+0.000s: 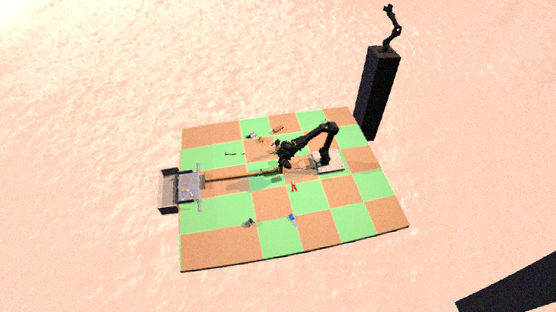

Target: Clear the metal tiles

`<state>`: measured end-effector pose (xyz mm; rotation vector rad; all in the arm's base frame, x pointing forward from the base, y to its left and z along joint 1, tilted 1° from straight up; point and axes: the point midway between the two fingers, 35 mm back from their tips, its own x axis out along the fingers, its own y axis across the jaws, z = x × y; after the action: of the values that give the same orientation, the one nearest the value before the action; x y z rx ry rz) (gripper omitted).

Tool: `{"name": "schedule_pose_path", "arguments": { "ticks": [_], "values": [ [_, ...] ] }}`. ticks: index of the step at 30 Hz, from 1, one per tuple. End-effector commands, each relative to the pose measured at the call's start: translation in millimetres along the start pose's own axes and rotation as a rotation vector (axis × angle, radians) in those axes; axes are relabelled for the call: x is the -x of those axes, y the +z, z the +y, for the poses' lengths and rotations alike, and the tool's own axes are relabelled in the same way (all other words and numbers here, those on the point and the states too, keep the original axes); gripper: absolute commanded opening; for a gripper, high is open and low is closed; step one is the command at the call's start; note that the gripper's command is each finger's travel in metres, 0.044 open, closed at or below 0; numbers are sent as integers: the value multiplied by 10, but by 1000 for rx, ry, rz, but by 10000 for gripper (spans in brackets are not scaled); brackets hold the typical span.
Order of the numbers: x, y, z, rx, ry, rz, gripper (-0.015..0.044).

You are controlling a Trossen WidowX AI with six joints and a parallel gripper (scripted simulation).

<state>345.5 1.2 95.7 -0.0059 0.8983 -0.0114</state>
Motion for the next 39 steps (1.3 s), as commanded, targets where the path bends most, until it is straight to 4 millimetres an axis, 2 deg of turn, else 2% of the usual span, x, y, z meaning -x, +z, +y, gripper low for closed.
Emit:
{"name": "schedule_pose_path", "arguments": {
  "ticks": [1,30,39],
  "values": [
    [15,3,96,7,11,-4,0],
    [72,-55,471,9,17,-9,0],
    [67,-42,519,12,20,-8,0]
  ]
}}
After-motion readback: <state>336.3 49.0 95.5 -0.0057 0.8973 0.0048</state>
